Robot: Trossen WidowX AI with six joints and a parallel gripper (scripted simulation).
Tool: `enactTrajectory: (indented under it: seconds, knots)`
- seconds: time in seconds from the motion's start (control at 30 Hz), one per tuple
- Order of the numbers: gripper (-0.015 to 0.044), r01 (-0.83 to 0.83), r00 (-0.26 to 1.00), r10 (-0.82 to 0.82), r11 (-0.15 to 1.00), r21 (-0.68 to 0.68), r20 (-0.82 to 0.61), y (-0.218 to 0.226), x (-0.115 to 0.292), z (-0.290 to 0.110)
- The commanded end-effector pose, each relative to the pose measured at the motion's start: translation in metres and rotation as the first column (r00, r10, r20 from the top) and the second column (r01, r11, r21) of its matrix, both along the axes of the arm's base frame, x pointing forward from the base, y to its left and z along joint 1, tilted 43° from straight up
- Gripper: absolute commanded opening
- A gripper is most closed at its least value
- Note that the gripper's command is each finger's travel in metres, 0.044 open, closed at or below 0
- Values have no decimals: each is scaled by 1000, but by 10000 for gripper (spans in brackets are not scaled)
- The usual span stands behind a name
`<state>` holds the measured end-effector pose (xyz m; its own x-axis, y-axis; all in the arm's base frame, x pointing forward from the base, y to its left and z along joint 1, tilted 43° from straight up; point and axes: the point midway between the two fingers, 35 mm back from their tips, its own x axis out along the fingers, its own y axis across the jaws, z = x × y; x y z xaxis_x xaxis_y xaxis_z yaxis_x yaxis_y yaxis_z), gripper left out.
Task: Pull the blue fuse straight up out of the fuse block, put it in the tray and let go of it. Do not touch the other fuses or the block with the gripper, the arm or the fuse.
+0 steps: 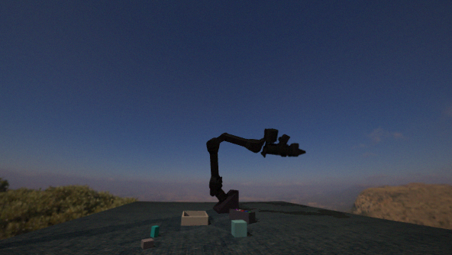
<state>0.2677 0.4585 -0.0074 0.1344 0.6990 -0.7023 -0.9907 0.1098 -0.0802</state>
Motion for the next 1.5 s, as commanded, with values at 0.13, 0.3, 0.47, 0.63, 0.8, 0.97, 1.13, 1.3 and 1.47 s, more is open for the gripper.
enactTrajectory:
  seconds: [0.13, 0.3, 0.47, 0.63, 0.8, 0.97, 1.13, 1.3, 1.47]
  knots:
    - [74, 32, 984, 68, 837, -547, 162, -129, 46, -26]
    - [74, -29, 974, 195, 612, -790, 115, -204, 52, -21]
    - [74, -155, 945, 324, 309, -938, -49, -277, 49, -2]
    - [74, -317, 869, 395, -18, -948, -298, -341, 34, 28]
    - [74, -361, 838, 402, -99, -927, -369, -356, 28, 37]
    - [74, -361, 838, 402, -99, -928, -369, -354, 30, 35]
    - [74, -361, 838, 402, -99, -928, -369, -355, 31, 34]
    - [74, -360, 838, 402, -99, -928, -369, -358, 32, 30]
    - [74, -360, 838, 402, -99, -928, -368, -362, 32, 26]
